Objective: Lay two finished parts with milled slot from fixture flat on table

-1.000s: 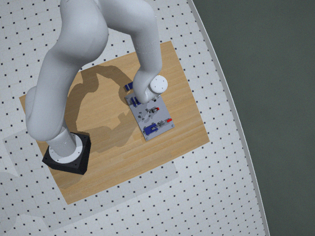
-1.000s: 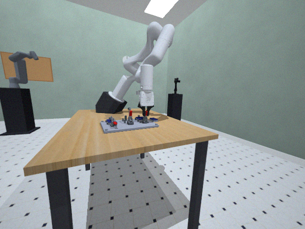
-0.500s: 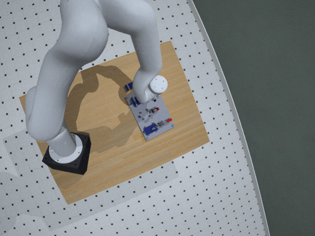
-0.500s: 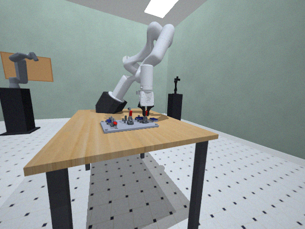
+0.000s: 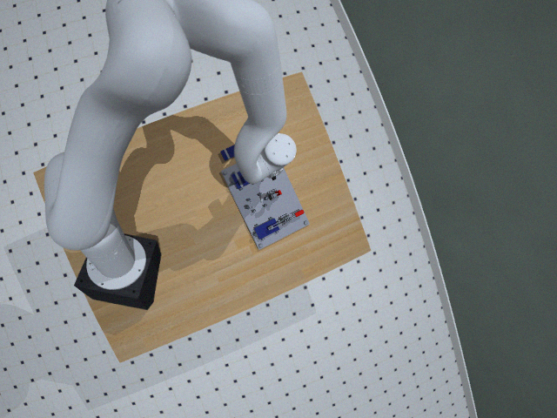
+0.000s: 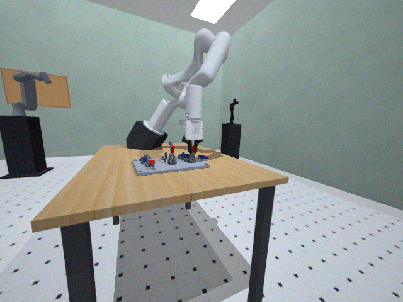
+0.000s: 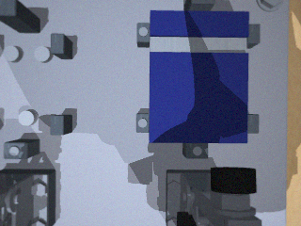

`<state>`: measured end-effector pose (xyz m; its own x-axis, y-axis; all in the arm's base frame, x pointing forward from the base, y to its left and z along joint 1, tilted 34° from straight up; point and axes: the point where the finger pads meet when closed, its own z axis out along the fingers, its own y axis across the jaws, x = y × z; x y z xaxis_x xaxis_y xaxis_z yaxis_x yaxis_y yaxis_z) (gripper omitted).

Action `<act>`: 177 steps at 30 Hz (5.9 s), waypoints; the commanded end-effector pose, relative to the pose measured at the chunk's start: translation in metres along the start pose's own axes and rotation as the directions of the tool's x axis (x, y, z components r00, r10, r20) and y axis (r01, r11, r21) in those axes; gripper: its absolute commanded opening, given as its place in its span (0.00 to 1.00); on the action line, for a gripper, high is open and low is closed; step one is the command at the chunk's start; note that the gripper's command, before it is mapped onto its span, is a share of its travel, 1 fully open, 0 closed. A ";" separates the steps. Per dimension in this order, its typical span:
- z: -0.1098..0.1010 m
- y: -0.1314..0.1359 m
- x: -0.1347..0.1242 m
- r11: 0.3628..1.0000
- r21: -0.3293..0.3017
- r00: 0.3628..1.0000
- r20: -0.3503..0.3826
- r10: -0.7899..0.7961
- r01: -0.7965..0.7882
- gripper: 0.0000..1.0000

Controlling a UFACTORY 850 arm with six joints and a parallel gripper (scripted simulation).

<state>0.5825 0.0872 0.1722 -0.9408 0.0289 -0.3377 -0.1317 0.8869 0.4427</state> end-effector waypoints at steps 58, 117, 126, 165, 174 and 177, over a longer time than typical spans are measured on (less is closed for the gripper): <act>0.000 0.000 0.003 1.000 0.000 1.000 0.001 0.000 0.000 0.48; -0.049 0.000 0.003 1.000 0.000 1.000 0.000 0.000 0.000 1.00; -0.045 0.000 0.003 1.000 0.000 1.000 0.000 0.000 0.000 1.00; -0.043 0.000 0.054 1.000 0.000 1.000 0.000 0.000 0.000 1.00; -0.043 0.000 0.074 1.000 0.000 1.000 0.000 0.000 0.000 1.00; -0.043 0.000 0.080 1.000 0.000 1.000 0.000 0.000 0.000 1.00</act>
<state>0.5044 0.0697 0.1840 -0.9422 0.0277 -0.3339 -0.1308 0.8872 0.4425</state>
